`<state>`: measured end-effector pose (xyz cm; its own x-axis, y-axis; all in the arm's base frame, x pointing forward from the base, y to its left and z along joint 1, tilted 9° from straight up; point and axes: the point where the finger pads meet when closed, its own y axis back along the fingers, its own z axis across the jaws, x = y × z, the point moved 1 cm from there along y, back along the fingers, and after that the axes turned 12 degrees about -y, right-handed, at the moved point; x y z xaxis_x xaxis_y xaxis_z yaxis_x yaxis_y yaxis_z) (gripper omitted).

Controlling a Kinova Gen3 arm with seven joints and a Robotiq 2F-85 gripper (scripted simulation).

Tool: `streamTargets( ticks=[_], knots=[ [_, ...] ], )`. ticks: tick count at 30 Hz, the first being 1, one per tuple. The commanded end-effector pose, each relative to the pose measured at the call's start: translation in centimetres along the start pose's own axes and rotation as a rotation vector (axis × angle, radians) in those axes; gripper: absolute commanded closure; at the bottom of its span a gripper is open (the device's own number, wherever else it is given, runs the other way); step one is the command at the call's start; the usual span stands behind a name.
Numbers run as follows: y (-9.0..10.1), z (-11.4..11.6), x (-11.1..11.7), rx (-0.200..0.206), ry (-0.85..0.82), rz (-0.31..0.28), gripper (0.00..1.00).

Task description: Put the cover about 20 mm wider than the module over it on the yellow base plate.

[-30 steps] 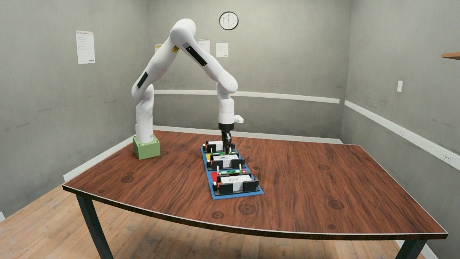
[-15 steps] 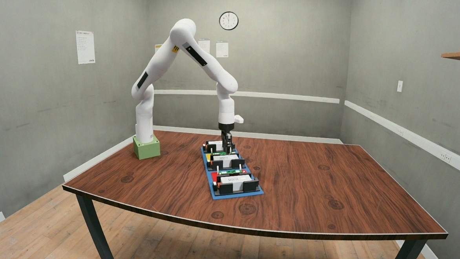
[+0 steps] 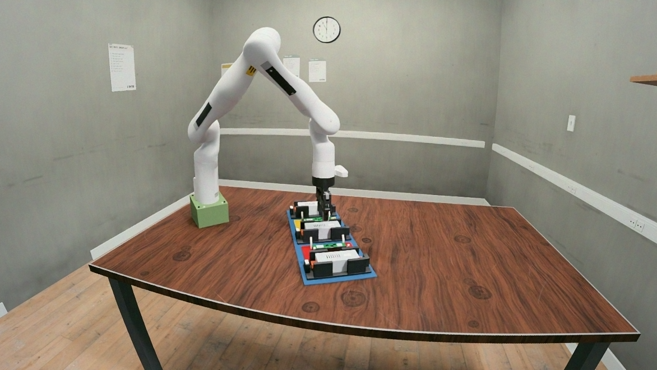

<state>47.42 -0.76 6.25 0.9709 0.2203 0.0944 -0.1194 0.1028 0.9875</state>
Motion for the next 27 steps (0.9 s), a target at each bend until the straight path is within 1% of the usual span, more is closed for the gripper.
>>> streamTargets(
  ticks=[1, 5, 12, 22, 27],
  knots=[
    [-0.2, 0.0, 0.0, -0.001, 0.000, 0.002, 0.00],
    [-0.6, 0.0, 0.1, -0.001, 0.000, 0.002, 0.00],
    [-0.6, 0.0, 0.1, -0.001, 0.000, 0.002, 0.00],
    [-1.6, 0.0, 0.1, -0.001, 0.000, 0.002, 0.00],
    [-1.6, 0.0, 0.1, -0.001, 0.000, 0.002, 0.00]
  ],
)
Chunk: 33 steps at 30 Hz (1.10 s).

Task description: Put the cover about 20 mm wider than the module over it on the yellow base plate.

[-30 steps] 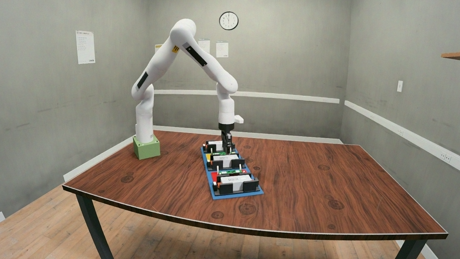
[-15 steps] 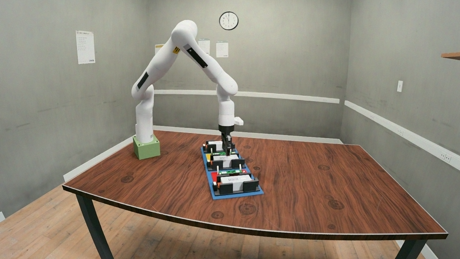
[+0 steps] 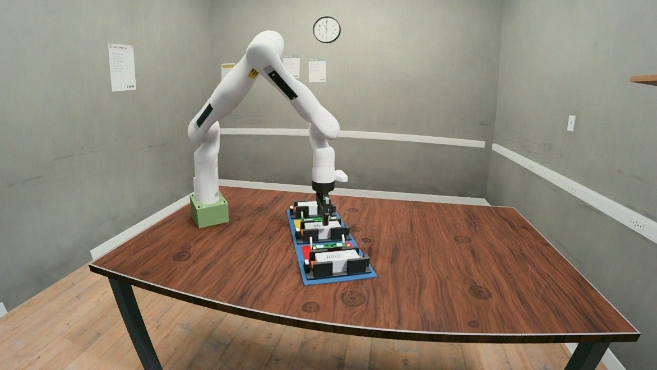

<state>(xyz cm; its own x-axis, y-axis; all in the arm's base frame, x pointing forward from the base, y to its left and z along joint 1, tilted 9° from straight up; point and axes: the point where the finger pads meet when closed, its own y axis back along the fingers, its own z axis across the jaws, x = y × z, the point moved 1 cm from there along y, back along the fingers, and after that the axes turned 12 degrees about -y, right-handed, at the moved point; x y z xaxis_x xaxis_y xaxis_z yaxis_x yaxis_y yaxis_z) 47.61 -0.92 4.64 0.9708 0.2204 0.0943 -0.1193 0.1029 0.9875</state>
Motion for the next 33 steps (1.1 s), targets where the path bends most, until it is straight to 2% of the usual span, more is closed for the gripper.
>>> streamTargets(
  ticks=[1, 33],
  knots=[
    [0.1, 0.0, 0.1, 0.000, 0.000, 0.002, 0.00],
    [-1.9, 0.0, 0.1, 0.000, 0.000, 0.002, 0.00]
  ],
)
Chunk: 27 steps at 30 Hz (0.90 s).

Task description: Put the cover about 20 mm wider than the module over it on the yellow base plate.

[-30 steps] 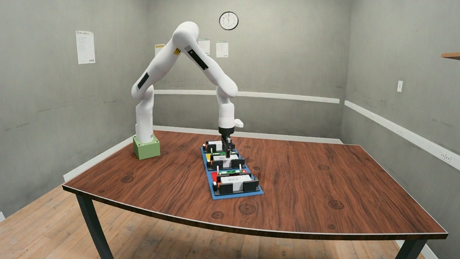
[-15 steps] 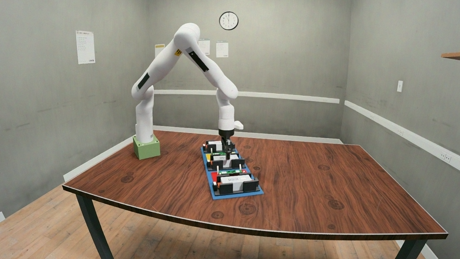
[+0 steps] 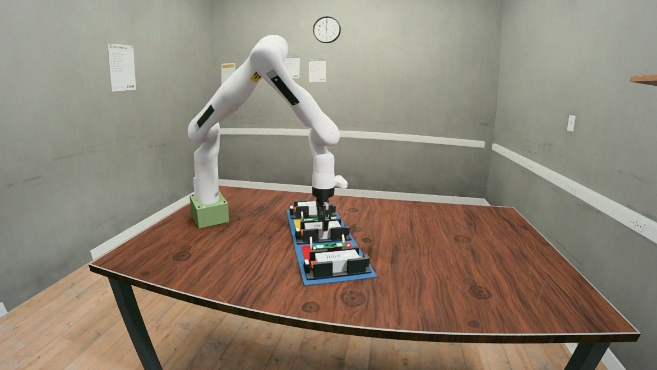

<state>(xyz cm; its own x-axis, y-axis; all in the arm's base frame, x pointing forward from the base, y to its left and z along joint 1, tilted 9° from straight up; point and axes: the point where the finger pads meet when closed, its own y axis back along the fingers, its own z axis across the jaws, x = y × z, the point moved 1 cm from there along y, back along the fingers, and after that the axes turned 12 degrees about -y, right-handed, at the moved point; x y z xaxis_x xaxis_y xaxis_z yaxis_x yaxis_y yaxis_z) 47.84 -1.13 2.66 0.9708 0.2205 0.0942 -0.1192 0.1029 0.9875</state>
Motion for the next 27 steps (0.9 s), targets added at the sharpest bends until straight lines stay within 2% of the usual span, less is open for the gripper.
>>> streamTargets(
  ticks=[1, 27],
  knots=[
    [0.1, 0.0, 0.1, -0.001, 0.000, 0.002, 0.00],
    [-1.6, 0.0, 0.1, 0.000, 0.000, 0.002, 0.00]
  ],
)
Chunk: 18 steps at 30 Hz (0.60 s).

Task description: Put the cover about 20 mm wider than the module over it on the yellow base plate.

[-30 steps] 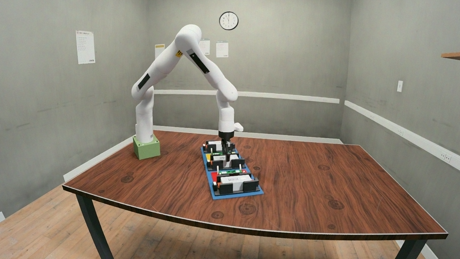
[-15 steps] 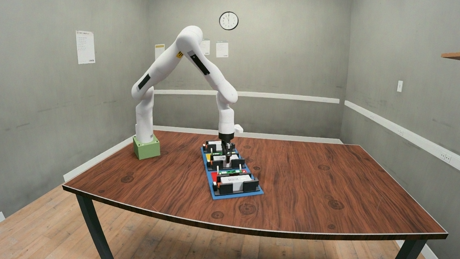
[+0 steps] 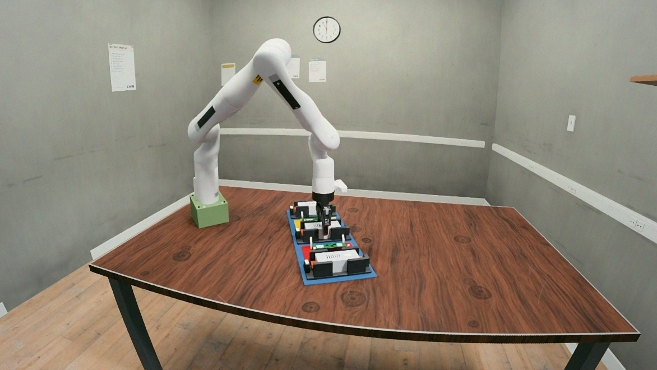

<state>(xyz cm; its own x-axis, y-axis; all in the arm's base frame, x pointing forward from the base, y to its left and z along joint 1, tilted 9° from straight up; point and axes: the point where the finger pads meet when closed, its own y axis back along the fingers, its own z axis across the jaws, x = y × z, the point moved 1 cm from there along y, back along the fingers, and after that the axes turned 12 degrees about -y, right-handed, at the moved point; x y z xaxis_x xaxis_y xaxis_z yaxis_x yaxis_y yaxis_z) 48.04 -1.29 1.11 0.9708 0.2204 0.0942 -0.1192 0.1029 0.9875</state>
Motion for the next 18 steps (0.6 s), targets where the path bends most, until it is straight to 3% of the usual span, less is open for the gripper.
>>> streamTargets(
  ticks=[1, 10, 11, 18],
  knots=[
    [-0.15, 0.01, 0.06, -0.001, 0.000, 0.002, 0.00],
    [-0.35, 0.01, 0.06, -0.001, 0.000, 0.002, 0.00],
    [-0.35, 0.01, 0.07, -0.001, 0.000, 0.002, 0.30],
    [-0.35, 0.01, 0.07, -0.001, 0.000, 0.002, 0.30]
  ],
)
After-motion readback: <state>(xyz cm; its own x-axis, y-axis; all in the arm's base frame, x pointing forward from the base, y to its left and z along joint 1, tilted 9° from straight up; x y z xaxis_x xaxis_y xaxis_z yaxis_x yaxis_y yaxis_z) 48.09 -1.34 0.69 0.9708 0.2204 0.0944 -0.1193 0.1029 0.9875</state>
